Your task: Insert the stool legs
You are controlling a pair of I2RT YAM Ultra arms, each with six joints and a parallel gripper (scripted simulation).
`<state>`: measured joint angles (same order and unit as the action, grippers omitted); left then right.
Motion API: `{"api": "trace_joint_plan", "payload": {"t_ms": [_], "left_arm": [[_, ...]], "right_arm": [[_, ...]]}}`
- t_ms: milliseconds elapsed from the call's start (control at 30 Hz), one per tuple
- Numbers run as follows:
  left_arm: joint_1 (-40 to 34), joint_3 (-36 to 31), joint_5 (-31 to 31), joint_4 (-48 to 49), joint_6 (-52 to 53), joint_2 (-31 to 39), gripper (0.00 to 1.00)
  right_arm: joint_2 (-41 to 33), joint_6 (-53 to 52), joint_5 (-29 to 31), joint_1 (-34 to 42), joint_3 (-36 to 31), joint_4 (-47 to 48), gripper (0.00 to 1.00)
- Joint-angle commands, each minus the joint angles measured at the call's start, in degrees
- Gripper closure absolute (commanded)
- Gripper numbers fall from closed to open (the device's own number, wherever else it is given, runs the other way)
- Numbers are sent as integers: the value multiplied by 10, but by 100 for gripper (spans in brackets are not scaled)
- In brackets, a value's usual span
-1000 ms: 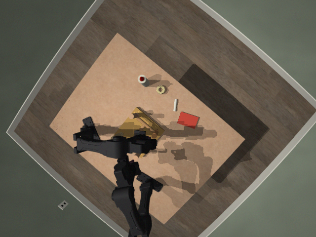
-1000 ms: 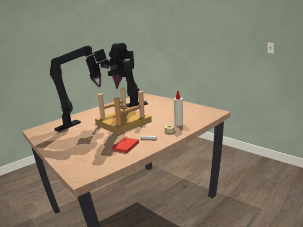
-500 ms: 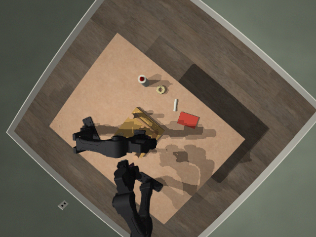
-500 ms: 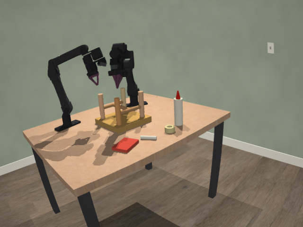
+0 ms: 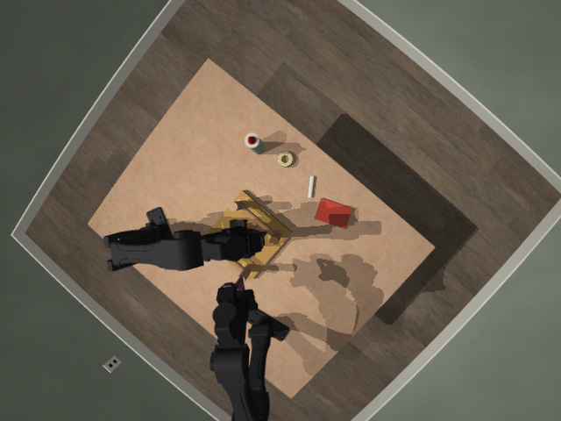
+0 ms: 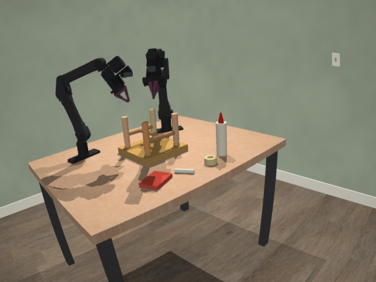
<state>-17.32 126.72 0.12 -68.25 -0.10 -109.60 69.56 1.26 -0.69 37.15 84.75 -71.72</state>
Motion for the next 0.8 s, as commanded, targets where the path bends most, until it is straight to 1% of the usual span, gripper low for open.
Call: {"api": "trace_joint_plan", "payload": {"t_ms": [0, 100, 167, 200, 233, 267, 300, 333, 367, 400, 433, 500, 533, 567, 700, 767], "left_arm": [[15, -52, -4, 90, 3, 46, 100], [28, -116, -6, 152, 4, 85, 100], [41, -133, -2, 195, 2, 134, 100], [48, -176, -2, 214, 2, 143, 100], [54, -199, -2, 238, 2, 161, 100], [61, -223, -3, 264, 3, 163, 100], [66, -244, -3, 287, 3, 196, 100], [71, -252, -2, 312, 4, 221, 100], [78, -242, -4, 317, 6, 237, 100], [84, -305, -2, 353, 3, 252, 100], [91, -332, -3, 376, 3, 268, 100], [91, -332, -3, 376, 3, 268, 100], [98, -374, -5, 419, 2, 287, 100], [104, -396, -5, 441, 1, 305, 100], [129, -489, 5, 534, 0, 379, 100], [140, -536, -1, 578, 2, 413, 100]], "right_arm": [[-21, -3, -2, -30, -24, 98, 100], [-31, -4, -2, -64, -47, 161, 100], [-39, -6, 10, -89, -62, 204, 100], [-43, -6, 11, -103, -70, 230, 100], [-47, -6, 7, -116, -78, 255, 100], [-51, -6, 2, -129, -86, 280, 100], [-56, -6, 2, -142, -95, 304, 100], [-60, -6, 3, -155, -103, 328, 100], [-64, -7, 6, -168, -112, 352, 100], [-66, -8, 10, -182, -122, 377, 100], [-69, -9, 9, -195, -131, 401, 100], [-69, -9, 9, -195, -131, 401, 100], [-61, -10, 0, -210, -146, 442, 100], [-77, -9, 0, -222, -153, 463, 100], [-92, -12, 13, -274, -189, 558, 100], [-96, -12, 5, -299, -206, 604, 100]]}}
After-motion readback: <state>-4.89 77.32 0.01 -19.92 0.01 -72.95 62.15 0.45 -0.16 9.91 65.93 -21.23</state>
